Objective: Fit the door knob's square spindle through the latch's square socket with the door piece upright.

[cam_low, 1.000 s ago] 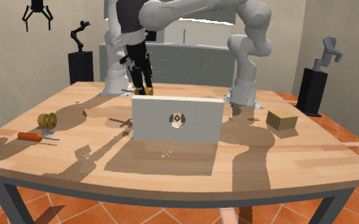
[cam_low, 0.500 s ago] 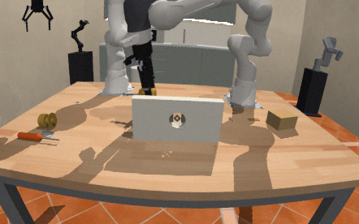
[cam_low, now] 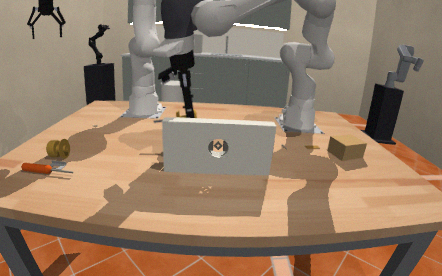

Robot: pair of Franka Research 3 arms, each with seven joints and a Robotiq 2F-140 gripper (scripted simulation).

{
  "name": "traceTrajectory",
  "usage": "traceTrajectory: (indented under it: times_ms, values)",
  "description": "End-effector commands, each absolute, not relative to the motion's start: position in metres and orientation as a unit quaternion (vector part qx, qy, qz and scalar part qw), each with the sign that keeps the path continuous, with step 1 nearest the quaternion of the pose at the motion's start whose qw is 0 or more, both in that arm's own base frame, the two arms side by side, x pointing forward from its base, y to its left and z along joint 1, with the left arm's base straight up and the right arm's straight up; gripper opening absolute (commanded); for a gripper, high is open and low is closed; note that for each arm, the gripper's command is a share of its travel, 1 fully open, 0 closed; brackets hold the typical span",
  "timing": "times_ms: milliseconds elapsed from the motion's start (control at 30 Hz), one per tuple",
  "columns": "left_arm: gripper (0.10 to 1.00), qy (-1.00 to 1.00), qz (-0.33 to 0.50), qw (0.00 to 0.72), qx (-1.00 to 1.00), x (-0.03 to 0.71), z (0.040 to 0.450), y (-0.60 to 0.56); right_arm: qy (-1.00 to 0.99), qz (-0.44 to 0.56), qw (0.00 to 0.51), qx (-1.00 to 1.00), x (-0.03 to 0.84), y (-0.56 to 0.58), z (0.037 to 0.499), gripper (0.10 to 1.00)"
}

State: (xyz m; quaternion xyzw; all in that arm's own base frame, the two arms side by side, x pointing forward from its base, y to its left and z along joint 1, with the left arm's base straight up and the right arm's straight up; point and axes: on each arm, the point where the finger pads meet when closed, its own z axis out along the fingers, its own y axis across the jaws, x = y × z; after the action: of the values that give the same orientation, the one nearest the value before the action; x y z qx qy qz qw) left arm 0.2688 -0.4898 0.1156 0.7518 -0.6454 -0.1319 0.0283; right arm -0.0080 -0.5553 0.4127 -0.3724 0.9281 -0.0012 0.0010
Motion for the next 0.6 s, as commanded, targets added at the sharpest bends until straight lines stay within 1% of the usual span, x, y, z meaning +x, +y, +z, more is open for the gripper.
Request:
traceTrajectory:
  times_ms: [0, 300, 567]
  values:
    - [0.418, -0.606, -0.121, 0.031, 0.785, 0.270, 0.118, -0.495, 0.927, 0.000, 0.000, -0.374, -0.010, -0.554, 0.413, 1.000]
    - [0.418, -0.500, -0.107, 0.011, 0.859, 0.272, 0.117, -0.491, 0.927, 0.000, 0.000, -0.374, -0.010, -0.554, 0.413, 1.000]
    - [0.418, -0.490, -0.106, 0.009, 0.865, 0.277, 0.116, -0.475, 0.927, 0.000, 0.000, -0.374, -0.010, -0.554, 0.413, 1.000]
